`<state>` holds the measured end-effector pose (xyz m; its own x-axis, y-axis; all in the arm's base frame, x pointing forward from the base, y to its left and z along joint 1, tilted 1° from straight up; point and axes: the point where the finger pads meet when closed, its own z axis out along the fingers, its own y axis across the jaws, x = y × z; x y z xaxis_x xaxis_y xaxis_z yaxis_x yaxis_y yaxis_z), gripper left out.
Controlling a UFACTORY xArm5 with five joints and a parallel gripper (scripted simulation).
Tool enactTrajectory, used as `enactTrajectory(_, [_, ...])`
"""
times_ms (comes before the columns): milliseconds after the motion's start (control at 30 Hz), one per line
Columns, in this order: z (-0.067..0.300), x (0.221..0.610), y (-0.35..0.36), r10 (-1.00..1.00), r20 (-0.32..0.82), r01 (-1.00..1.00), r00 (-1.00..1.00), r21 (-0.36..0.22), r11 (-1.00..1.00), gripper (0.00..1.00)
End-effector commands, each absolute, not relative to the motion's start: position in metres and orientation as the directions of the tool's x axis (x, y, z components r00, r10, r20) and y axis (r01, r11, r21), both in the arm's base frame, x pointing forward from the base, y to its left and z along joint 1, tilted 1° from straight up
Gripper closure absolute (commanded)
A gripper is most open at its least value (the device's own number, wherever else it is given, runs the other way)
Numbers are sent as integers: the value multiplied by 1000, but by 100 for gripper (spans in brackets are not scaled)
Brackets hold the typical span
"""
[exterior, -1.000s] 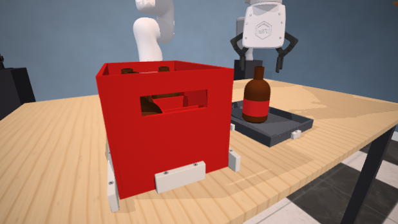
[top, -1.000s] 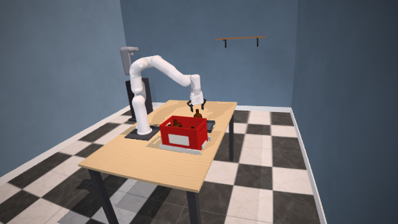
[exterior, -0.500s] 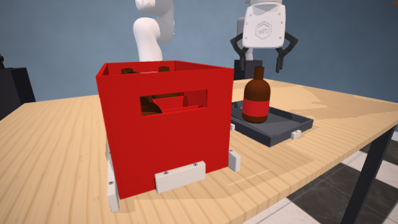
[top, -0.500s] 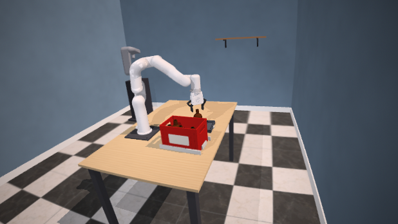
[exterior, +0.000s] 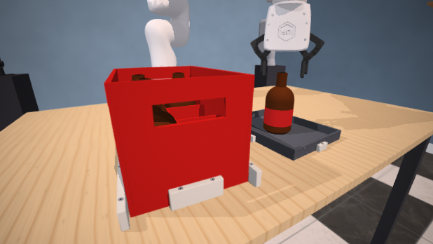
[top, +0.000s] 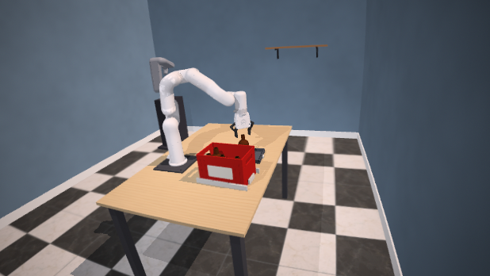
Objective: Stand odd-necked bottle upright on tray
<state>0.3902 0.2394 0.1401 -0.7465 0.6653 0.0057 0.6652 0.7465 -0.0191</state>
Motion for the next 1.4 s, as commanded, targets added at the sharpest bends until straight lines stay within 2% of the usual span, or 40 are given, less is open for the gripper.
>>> enactTrajectory(0, [144,391,240,665,4,665,-747,-15,747,0])
enactTrajectory(1367, [220,391,242,665,4,665,-747,-15,747,0])
